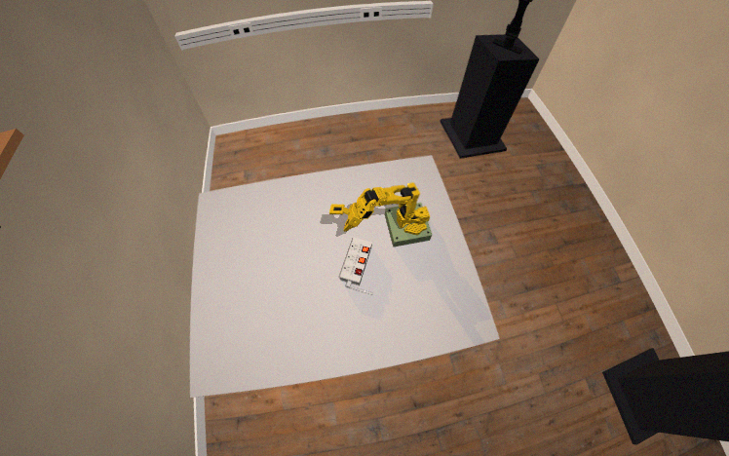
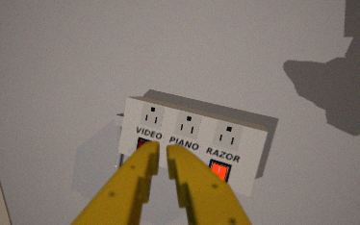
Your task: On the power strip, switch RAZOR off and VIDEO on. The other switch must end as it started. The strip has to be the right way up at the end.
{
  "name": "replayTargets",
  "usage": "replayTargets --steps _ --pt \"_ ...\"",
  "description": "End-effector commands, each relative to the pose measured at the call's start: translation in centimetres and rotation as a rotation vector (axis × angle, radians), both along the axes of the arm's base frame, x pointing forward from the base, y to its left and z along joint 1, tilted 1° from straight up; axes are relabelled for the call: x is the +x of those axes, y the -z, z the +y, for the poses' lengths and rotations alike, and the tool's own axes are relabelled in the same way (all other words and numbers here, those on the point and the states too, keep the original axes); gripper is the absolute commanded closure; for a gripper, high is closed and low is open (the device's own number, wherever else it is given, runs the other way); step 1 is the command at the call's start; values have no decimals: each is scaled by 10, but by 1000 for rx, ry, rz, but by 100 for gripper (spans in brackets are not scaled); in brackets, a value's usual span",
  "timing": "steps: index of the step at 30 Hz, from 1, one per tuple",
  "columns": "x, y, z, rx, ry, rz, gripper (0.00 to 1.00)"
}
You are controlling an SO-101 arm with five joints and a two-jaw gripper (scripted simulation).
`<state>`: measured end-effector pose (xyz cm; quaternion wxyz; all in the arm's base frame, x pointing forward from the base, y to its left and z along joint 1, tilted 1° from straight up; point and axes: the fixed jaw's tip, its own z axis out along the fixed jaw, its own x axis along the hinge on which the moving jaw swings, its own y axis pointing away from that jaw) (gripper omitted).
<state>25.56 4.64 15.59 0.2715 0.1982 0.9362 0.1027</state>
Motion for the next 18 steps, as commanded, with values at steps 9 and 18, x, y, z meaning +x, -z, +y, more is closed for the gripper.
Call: replayTargets --steps 9,18 --pt "-23 0 4 16 14 80 100" --pt "-23 1 4 17 14 82 100"
